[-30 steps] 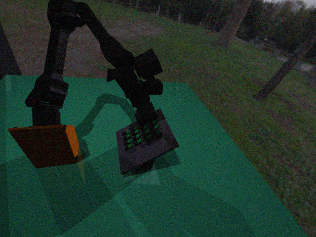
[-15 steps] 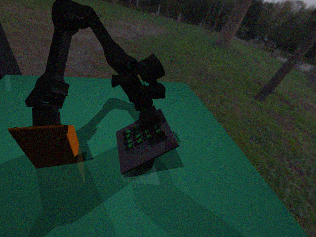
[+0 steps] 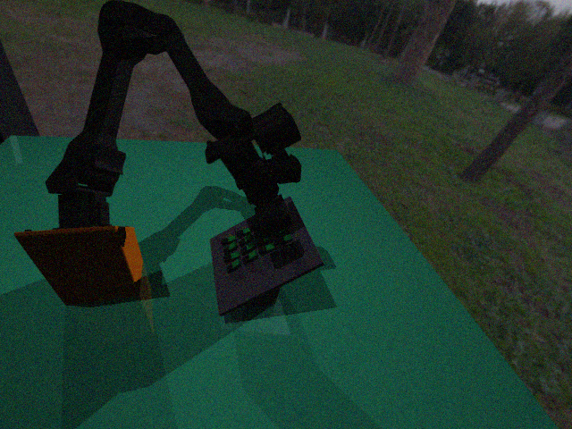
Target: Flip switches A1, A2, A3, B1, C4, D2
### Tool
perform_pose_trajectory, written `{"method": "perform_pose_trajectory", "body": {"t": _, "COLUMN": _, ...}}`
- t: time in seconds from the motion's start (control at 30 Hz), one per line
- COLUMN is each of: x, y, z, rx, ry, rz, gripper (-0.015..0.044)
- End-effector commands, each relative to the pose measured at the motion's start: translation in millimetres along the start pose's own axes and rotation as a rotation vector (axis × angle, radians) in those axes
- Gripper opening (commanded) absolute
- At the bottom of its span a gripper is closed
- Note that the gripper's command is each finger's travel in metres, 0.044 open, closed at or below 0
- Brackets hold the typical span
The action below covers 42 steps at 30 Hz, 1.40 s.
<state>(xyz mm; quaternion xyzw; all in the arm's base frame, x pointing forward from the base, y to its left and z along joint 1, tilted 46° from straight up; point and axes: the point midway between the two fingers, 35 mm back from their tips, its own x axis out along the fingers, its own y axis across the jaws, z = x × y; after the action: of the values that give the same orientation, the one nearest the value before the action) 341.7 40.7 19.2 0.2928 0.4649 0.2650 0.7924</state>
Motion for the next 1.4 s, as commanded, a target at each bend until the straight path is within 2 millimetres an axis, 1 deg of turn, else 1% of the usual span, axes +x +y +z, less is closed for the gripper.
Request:
{"method": "perform_pose_trajectory", "body": {"t": 0.0, "x": 0.3, "y": -0.9, "z": 0.0, "rx": 0.004, "ry": -0.001, "rz": -0.005, "gripper": 0.0}}
{"method": "perform_pose_trajectory", "body": {"t": 1.37, "x": 4.6, "y": -0.8, "z": 0.1, "rx": 0.004, "ry": -0.001, "rz": -0.005, "gripper": 0.0}}
